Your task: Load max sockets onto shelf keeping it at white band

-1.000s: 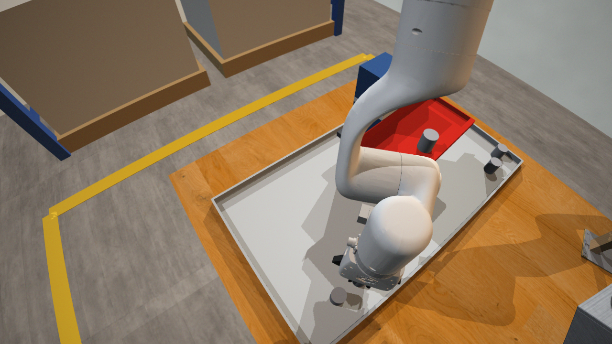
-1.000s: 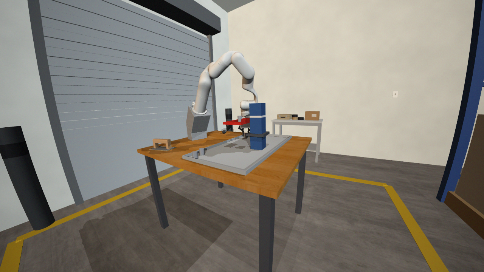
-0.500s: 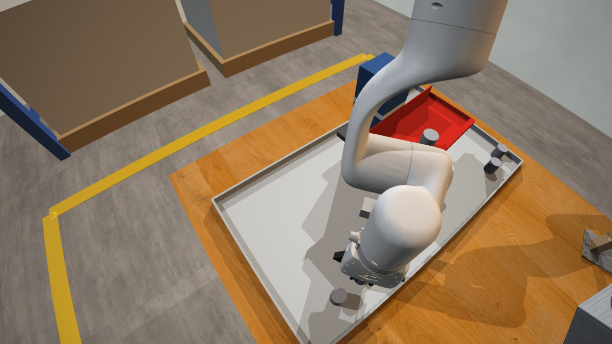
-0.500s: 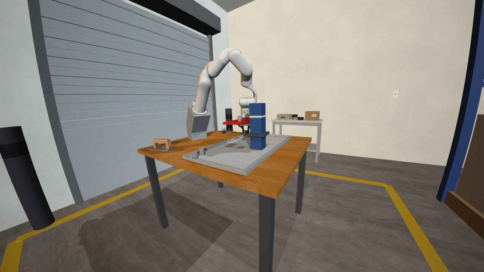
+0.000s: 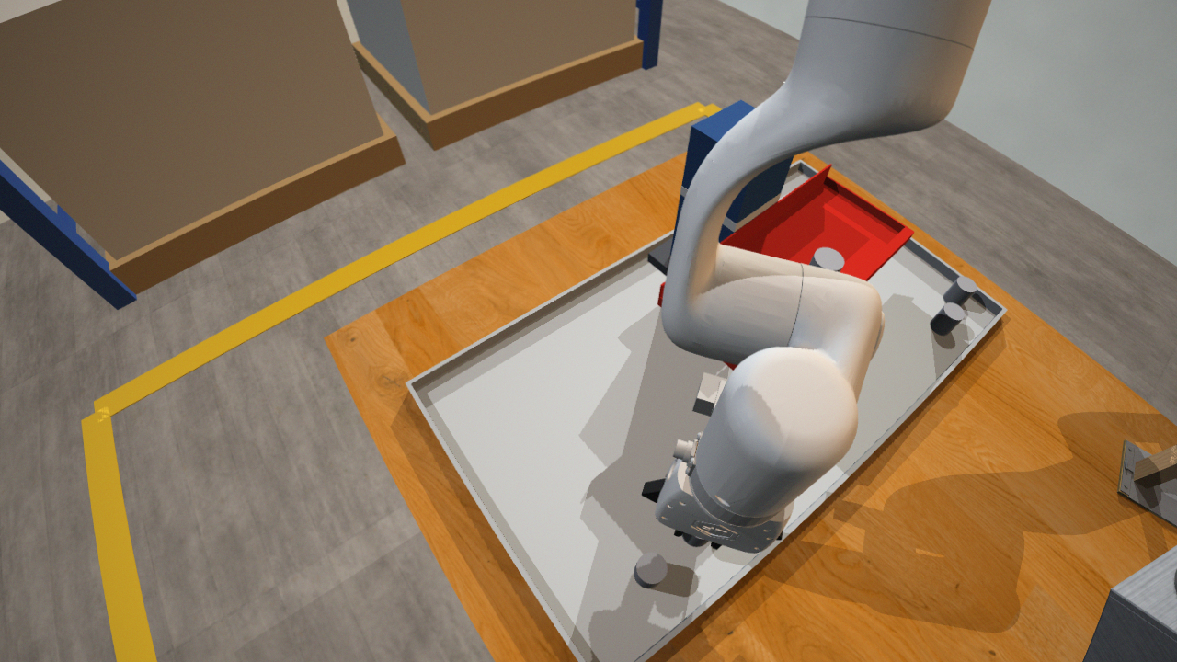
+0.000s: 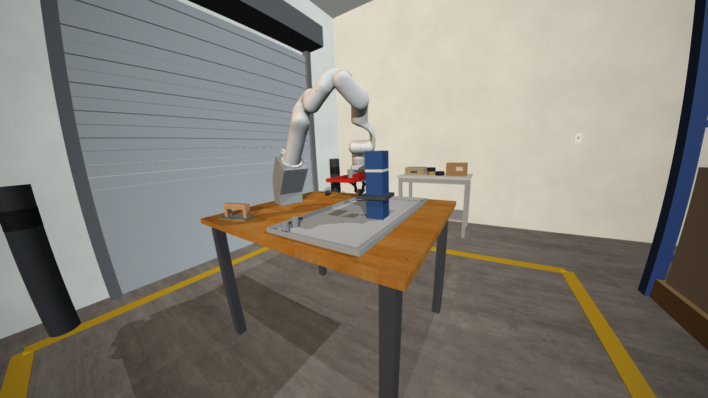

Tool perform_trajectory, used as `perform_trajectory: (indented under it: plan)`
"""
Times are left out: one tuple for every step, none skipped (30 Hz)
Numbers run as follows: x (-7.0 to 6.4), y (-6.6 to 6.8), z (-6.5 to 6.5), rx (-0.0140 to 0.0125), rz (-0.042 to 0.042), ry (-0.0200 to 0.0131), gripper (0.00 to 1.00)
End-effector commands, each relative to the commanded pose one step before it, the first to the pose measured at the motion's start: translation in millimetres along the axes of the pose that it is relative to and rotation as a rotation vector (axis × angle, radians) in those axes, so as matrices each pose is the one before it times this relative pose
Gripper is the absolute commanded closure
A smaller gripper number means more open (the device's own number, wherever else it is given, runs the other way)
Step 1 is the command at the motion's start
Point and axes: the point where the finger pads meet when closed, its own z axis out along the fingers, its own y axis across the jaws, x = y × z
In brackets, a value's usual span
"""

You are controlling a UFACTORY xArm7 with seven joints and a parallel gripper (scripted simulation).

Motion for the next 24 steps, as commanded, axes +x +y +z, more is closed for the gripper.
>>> perform_trajectory:
  plan:
    - [-0.81,-1.24,-14.17,0.00221,-0.00043,-0.00180,1.00]
    - [0.00,0.00,0.00,0.00000,0.00000,0.00000,1.00]
    - [0.00,0.00,0.00,0.00000,0.00000,0.00000,1.00]
    - [0.00,0.00,-2.62,0.00000,0.00000,0.00000,1.00]
    - [0.00,0.00,-1.90,0.00000,0.00000,0.00000,1.00]
    - [0.00,0.01,-1.15,-0.00001,-0.00001,-0.00001,1.00]
    - [0.00,0.01,-0.49,-0.00001,-0.00001,0.00000,1.00]
    - [0.00,0.00,-0.08,0.00000,0.00000,0.00000,1.00]
    - [0.00,0.00,0.00,0.00000,0.00000,0.00000,1.00]
    - [0.00,0.00,0.00,0.00000,0.00000,0.00000,1.00]
    - [0.00,0.00,0.00,0.00000,0.00000,0.00000,1.00]
    - [0.00,0.00,0.00,0.00000,0.00000,0.00000,1.00]
    - [0.00,0.00,0.00,0.00000,0.00000,0.00000,1.00]
    - [0.00,0.00,0.00,0.00000,0.00000,0.00000,1.00]
    - [0.00,0.00,0.00,0.00000,0.00000,0.00000,1.00]
    - [0.00,0.00,0.00,0.00000,0.00000,0.00000,1.00]
    - [0.00,0.00,0.00,0.00000,0.00000,0.00000,1.00]
    - [-0.01,0.01,-0.03,0.00000,0.00000,0.00000,1.00]
    - [0.00,0.00,0.00,0.00000,0.00000,0.00000,1.00]
    - [0.00,0.00,0.00,0.00000,0.00000,0.00000,1.00]
    - [-0.02,0.03,-0.09,0.00000,0.00000,0.00000,1.00]
    - [-0.03,0.05,-0.16,0.00000,0.00000,0.00000,1.00]
    - [-0.05,0.08,-0.26,0.00000,0.00000,0.00000,1.00]
    - [-0.07,0.12,-0.38,0.00000,0.00000,0.00000,1.00]
